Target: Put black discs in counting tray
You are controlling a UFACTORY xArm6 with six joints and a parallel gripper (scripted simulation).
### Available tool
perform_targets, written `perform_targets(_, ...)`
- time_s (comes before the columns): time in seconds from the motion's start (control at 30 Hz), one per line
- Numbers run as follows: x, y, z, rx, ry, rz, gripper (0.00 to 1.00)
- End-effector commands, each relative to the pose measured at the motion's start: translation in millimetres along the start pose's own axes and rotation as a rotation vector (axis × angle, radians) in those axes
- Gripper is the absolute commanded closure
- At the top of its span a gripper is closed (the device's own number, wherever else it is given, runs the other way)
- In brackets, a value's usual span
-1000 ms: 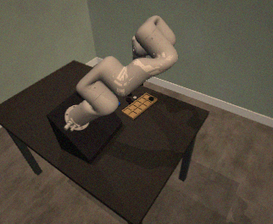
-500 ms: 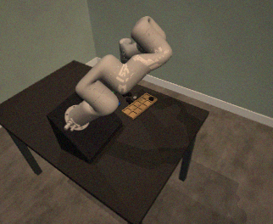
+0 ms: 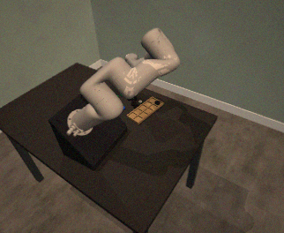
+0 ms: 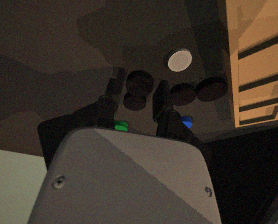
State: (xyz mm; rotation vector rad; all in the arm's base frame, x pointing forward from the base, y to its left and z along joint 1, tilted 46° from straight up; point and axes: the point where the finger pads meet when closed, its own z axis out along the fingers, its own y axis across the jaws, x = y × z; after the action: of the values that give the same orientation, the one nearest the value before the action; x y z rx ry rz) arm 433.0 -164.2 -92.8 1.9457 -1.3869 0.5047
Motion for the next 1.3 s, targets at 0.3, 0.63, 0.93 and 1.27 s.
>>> perform_targets(0.3,0.9,-1.0,-1.0,0.003,0.001,-0.001,1.0)
perform_targets(0.63,0.9,-1.0,-1.0,0.003,0.001,-0.001,1.0)
perform_targets(0.93,0.9,-1.0,-1.0,0.003,0.001,-0.001,1.0)
perform_targets(1.27,1.4,-1.4,-13.8,0.003,0.003,0.0,1.0)
